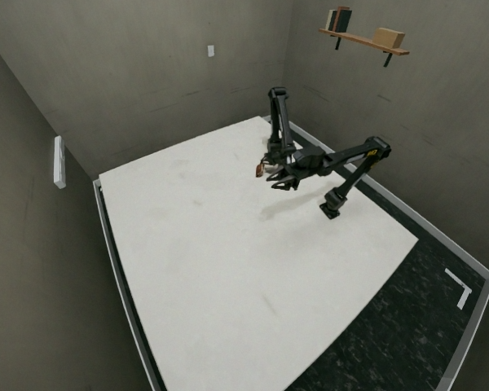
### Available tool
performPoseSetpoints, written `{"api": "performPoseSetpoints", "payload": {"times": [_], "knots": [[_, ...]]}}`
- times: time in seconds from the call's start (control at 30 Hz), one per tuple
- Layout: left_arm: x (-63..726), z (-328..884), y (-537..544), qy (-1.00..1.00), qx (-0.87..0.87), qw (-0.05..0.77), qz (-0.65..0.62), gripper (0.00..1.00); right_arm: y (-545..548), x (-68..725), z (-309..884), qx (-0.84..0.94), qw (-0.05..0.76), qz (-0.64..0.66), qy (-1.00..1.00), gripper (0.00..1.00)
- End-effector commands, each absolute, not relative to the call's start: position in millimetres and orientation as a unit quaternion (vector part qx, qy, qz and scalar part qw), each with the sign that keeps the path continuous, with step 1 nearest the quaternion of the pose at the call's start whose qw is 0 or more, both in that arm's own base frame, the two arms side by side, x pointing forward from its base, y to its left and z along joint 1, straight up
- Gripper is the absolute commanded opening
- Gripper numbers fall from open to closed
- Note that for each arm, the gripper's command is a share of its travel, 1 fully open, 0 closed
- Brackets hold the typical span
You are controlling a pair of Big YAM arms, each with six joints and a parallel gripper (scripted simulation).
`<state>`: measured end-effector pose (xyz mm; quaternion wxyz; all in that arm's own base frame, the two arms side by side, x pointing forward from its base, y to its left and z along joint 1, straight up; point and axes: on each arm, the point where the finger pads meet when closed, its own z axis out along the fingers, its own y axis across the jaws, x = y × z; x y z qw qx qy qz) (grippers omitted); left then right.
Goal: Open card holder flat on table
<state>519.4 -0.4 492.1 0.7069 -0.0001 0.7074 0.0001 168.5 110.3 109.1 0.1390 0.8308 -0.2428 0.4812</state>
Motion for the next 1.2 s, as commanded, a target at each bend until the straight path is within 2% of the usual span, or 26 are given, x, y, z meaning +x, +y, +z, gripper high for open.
{"api": "performPoseSetpoints", "payload": {"times": [0.0, 1.17], "knots": [[516.9, 495.2, -8.0, 0.702, 0.003, 0.712, -0.009, 0.36, 111.3, 173.1, 112.5, 0.834, 0.135, 0.478, -0.239, 0.21], [516.9, 495.2, -8.0, 0.702, 0.003, 0.712, -0.009, 0.36, 93.4, 202.2, 122.7, 0.831, 0.129, 0.482, -0.247, 0.21]]}}
